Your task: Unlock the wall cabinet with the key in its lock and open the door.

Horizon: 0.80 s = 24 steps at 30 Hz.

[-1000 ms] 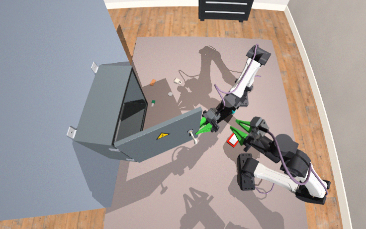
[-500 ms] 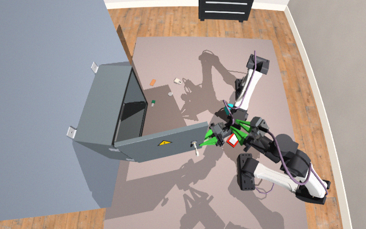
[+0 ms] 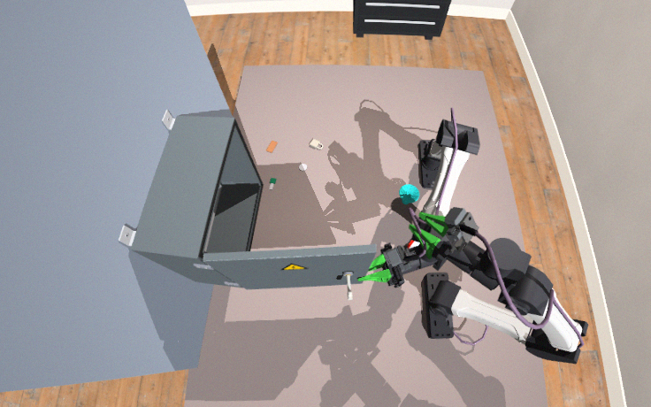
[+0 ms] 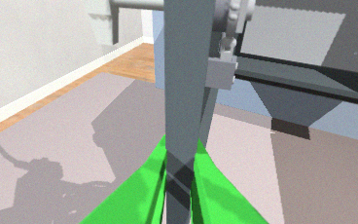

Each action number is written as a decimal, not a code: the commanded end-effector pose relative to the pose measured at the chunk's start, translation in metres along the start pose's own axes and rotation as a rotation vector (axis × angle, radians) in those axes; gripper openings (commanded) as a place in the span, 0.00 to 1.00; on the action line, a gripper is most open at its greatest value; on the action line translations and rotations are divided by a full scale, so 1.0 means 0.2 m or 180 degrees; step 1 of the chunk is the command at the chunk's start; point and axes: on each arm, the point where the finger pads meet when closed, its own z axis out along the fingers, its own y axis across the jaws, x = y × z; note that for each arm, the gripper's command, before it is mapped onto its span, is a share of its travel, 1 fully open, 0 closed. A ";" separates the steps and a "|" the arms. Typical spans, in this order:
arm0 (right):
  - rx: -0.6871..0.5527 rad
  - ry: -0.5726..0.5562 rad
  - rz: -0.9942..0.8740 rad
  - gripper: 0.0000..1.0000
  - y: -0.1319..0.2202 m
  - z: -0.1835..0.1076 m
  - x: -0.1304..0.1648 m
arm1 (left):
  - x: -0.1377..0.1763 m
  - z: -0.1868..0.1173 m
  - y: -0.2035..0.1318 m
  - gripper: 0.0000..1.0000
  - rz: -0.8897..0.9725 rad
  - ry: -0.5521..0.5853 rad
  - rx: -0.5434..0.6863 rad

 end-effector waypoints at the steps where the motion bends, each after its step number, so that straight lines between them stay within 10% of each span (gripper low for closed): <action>1: 0.0229 0.0013 0.0025 0.08 0.02 0.00 -0.02 | -0.02 0.01 0.01 0.37 0.0017 -0.0061 -0.0004; 23: 0.0570 0.0025 -0.0001 0.08 0.18 0.05 0.01 | -0.02 0.01 0.01 0.37 0.0017 -0.0061 -0.0004; 24: 0.0570 0.0025 -0.0001 0.19 0.18 0.05 0.01 | -0.02 0.01 0.01 0.37 0.0017 -0.0061 -0.0004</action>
